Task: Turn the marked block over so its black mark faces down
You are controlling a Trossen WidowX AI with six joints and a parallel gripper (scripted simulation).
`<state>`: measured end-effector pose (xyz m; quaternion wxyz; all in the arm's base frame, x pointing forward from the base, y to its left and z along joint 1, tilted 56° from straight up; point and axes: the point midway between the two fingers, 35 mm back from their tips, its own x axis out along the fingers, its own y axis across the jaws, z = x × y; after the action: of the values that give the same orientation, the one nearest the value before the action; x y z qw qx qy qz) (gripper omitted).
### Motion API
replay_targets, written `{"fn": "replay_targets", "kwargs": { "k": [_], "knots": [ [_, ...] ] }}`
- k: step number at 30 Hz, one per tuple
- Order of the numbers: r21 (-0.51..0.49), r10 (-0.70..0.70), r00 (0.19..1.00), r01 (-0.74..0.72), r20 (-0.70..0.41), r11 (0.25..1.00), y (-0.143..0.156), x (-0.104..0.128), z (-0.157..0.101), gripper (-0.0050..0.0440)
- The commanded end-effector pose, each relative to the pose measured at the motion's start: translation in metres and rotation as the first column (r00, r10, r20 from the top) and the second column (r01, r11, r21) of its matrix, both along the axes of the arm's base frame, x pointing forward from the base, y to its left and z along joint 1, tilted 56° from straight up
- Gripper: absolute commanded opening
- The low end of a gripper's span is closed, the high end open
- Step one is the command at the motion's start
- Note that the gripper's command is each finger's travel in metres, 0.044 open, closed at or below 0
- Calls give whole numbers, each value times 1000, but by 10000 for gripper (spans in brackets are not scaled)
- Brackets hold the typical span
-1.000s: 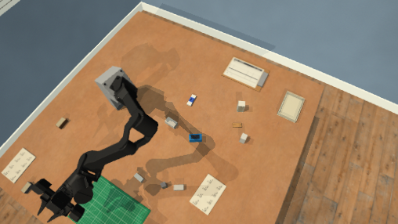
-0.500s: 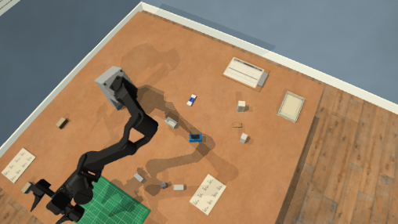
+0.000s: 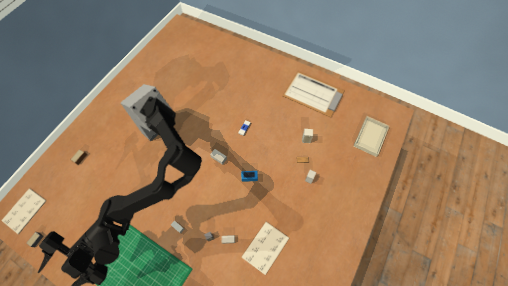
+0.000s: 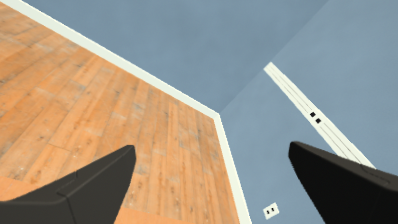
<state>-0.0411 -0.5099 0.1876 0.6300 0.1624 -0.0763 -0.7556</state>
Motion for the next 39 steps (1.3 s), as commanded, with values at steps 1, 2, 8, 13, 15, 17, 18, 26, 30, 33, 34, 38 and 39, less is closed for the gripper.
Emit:
{"fn": "replay_targets", "kwargs": {
  "k": [1,2,8,13,15,17,18,26,30,33,34,38,39],
  "knots": [
    [6,-1,999,2,-54,1000,-4,2,5,440],
    [10,-1,998,1,-69,1000,-5,2,5,440],
    [38,4,985,2,-175,999,-9,4,7,440],
    [62,12,966,4,-258,998,-13,6,9,440],
    [69,14,960,5,-280,998,-13,6,9,440],
    [83,20,945,7,-326,997,-15,7,10,440],
    [91,24,937,9,-349,996,-16,8,11,440],
    [159,66,834,26,-548,987,-24,13,15,440],
    [188,90,777,37,-623,982,-27,16,17,440],
    [208,109,734,45,-671,977,-29,17,19,440],
    [219,119,710,50,-694,975,-30,18,20,440],
    [261,166,603,73,-780,963,-34,22,23,440],
    [272,179,573,80,-800,959,-35,23,24,440]
  ]
}}
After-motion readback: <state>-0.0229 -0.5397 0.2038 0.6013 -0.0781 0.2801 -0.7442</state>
